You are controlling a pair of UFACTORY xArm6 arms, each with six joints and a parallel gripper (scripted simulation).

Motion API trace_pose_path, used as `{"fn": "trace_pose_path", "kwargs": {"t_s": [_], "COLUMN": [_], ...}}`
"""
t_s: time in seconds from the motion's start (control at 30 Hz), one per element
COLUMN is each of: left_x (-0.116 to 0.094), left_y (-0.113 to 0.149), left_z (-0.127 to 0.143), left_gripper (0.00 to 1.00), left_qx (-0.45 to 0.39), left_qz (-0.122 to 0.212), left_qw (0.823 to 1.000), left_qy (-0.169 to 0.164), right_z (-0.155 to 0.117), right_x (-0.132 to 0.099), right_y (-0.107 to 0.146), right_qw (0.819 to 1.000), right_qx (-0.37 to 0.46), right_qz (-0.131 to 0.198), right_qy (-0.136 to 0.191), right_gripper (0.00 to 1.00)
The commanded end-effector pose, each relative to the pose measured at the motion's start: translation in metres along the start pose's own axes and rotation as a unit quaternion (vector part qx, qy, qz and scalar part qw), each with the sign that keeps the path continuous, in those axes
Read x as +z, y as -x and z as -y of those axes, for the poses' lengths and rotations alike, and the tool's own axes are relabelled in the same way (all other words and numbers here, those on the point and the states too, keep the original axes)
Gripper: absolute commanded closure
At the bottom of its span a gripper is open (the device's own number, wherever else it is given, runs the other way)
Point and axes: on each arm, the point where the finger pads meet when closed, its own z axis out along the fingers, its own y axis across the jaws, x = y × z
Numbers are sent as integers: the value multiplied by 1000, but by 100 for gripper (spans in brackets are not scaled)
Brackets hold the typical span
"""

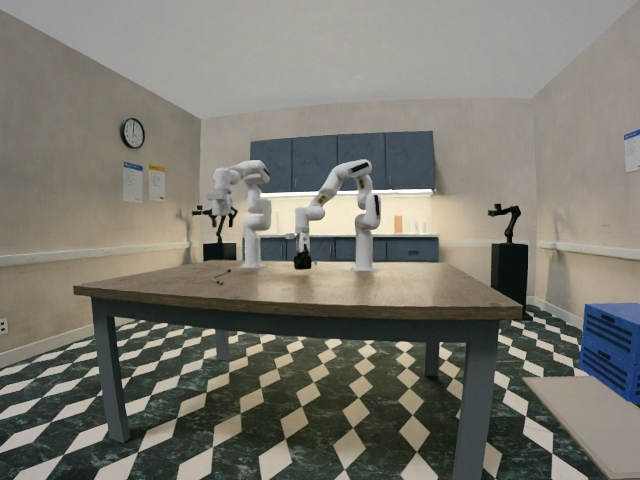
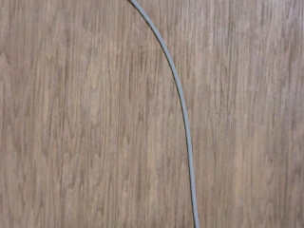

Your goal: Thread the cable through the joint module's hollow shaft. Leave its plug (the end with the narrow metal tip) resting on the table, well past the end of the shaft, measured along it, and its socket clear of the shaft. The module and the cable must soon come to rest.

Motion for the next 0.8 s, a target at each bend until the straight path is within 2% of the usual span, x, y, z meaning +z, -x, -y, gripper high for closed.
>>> {"fn": "trace_pose_path", "kwargs": {"t_s": [0.0,0.77], "left_x": [-6,-6], "left_y": [-7,-7], "left_z": [2,2], "left_gripper": [23,23], "left_qx": [17,88], "left_qz": [-11,-11], "left_qw": [1000,996], "left_qy": [1,0], "right_z": [0,0], "right_x": [-6,-6], "right_y": [-4,-4], "right_qw": [1000,1000], "right_qx": [-5,-5], "right_qz": [-10,-10], "right_qy": [2,2], "right_gripper": [0,0]}}
